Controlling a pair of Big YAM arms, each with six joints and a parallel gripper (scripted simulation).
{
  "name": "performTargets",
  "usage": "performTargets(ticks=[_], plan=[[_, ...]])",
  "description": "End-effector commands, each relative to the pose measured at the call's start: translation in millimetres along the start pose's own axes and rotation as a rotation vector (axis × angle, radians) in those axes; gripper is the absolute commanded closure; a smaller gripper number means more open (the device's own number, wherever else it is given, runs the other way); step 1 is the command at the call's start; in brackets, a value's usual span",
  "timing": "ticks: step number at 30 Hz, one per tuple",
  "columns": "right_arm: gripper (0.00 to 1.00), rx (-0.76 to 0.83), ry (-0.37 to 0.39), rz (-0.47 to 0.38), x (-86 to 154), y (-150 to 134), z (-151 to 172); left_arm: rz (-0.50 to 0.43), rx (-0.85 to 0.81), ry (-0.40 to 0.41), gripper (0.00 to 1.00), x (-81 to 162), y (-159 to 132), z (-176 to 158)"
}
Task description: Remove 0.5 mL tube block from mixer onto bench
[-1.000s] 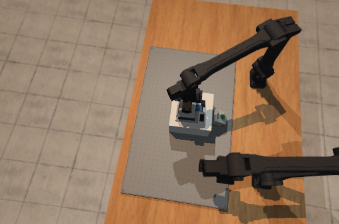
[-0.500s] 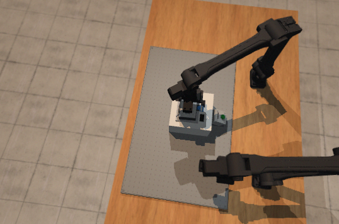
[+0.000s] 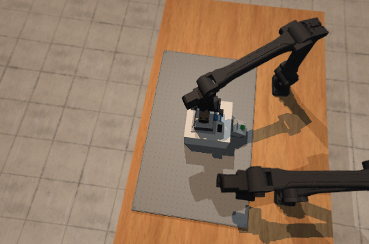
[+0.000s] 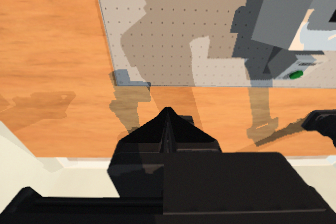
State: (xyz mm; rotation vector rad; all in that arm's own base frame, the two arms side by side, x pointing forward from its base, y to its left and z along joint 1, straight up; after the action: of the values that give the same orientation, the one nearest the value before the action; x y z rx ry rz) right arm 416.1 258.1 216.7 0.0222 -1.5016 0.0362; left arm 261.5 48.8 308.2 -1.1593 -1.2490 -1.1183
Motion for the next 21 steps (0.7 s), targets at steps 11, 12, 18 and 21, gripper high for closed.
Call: performTargets(ticks=[11, 12, 18, 21], plan=[[1.00, 0.006, -0.077, -0.041, 34.9, 4.2, -8.5, -0.049, -0.021, 0.004, 1.00, 23.7, 10.0, -1.9], [1.00, 0.010, -0.081, -0.044, 36.7, 5.7, -7.1, -0.050, -0.021, 0.004, 1.00, 24.1, 10.2, -1.9], [1.00, 0.027, -0.086, -0.045, 38.5, 12.7, -2.2, -0.041, -0.021, 0.003, 1.00, 20.7, 8.6, -1.9], [1.00, 0.029, -0.085, -0.045, 38.5, 13.5, -1.6, -0.033, -0.020, 0.002, 1.00, 17.6, 7.3, -2.0]])
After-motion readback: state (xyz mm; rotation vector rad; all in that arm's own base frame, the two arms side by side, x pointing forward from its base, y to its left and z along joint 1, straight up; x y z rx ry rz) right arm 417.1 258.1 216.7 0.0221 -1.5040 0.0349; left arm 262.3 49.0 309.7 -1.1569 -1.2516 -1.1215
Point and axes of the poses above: on each arm, the point where the finger pads meet when closed, its own x axis back along the fingers, its own z axis across the jaws, y = z × x, the point moved 5 cm from there along x, back along the fingers, and after that the axes turned 3 degrees about x, right-handed, at the moved point
